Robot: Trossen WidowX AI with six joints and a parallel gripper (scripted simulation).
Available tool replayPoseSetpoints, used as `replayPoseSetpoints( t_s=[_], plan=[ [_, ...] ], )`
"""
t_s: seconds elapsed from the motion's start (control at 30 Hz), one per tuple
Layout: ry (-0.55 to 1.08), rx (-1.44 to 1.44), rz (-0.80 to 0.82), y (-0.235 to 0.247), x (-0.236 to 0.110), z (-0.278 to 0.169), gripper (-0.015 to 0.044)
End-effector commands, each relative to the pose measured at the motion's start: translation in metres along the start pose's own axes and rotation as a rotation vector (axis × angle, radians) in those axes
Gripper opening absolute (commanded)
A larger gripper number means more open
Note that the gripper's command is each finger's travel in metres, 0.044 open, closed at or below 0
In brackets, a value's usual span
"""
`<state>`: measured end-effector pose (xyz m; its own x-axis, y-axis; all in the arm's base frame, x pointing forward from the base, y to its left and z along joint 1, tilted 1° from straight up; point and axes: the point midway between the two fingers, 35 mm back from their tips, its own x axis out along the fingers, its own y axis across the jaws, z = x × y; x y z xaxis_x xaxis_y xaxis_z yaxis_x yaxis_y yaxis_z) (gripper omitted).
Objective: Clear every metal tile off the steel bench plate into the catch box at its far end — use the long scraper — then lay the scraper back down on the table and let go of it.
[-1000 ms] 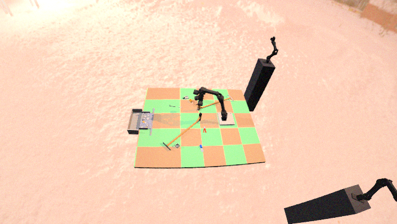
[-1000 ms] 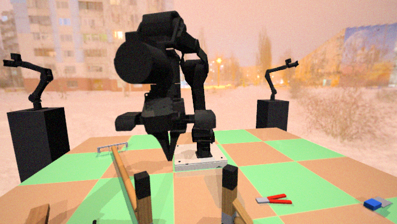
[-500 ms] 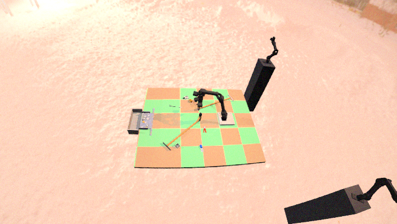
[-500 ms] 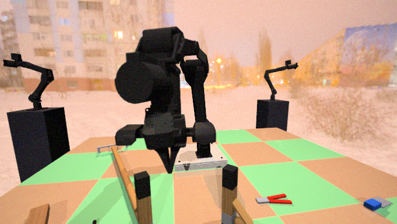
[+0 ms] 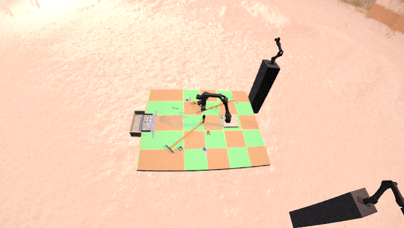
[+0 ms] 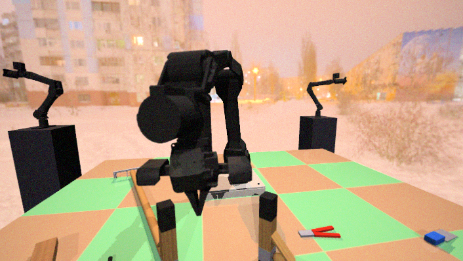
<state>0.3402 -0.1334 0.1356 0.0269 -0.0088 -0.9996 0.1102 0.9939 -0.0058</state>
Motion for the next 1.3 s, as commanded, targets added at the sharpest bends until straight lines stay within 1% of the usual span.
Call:
replayPoseSetpoints(
  t_s=[0.0, 0.63, 1.27],
  plan=[
    [0.0, -0.011, -0.007, -0.001, 0.008, -0.001, 0.0],
    [0.0, -0.034, -0.012, 0.001, 0.041, -0.006, 0.0],
    [0.0, -0.034, -0.014, -0.023, 0.039, 0.002, 0.0]
  ],
)
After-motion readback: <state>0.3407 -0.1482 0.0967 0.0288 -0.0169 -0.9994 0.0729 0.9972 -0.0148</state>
